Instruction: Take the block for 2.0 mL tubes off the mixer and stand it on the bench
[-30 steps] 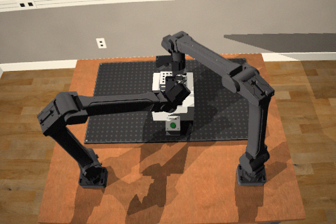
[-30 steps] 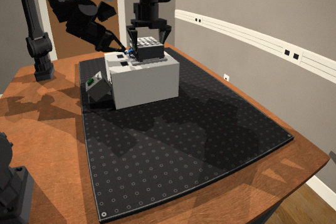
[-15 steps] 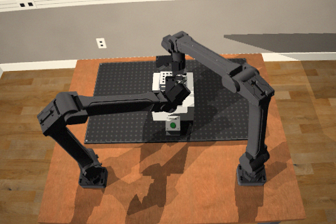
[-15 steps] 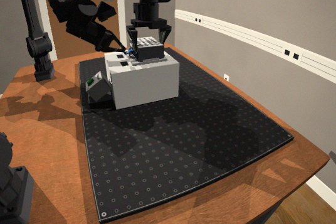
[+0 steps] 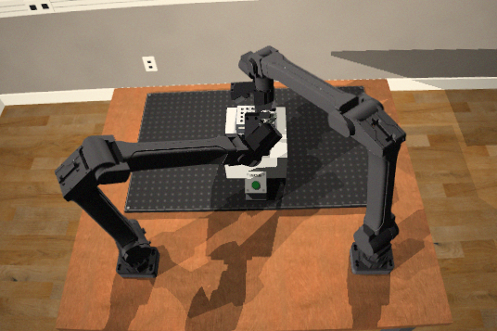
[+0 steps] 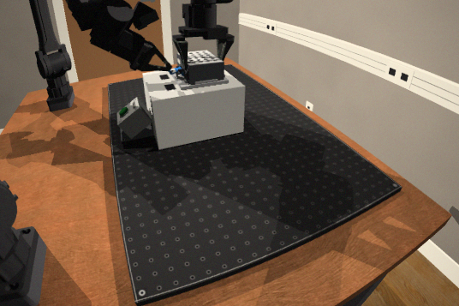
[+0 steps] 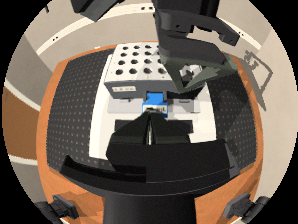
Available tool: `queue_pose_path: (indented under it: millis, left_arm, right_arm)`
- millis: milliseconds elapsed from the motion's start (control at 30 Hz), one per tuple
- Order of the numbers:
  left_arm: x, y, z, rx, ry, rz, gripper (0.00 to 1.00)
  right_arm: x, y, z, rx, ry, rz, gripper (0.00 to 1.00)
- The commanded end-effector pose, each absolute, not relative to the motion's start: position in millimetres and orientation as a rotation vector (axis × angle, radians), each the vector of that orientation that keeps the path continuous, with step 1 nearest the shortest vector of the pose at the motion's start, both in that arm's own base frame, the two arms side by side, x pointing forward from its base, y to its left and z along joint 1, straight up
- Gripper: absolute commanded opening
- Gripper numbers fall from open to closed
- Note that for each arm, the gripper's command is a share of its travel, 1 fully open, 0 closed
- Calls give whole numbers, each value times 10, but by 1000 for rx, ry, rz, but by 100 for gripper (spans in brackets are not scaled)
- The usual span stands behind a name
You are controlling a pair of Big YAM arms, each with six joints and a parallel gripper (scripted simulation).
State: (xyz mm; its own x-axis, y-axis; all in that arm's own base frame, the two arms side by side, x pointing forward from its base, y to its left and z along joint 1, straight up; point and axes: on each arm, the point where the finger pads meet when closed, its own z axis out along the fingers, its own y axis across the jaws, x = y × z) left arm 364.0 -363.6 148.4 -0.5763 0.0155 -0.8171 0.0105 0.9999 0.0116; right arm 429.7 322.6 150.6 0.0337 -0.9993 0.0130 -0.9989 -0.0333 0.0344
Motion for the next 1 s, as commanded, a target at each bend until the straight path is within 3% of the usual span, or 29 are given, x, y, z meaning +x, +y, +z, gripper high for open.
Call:
queue_pose_path:
  millis: [0,967]
  left_arm:
    - [3719,-3604,1398,22,2205,41,0]
    - [3756,-3602,1456,3,2192,24,0]
  right_arm:
    - [4376,3360,1704,2279,-2170,-30,0]
    - [4374,3350,1706,2266,-2156,-51,0]
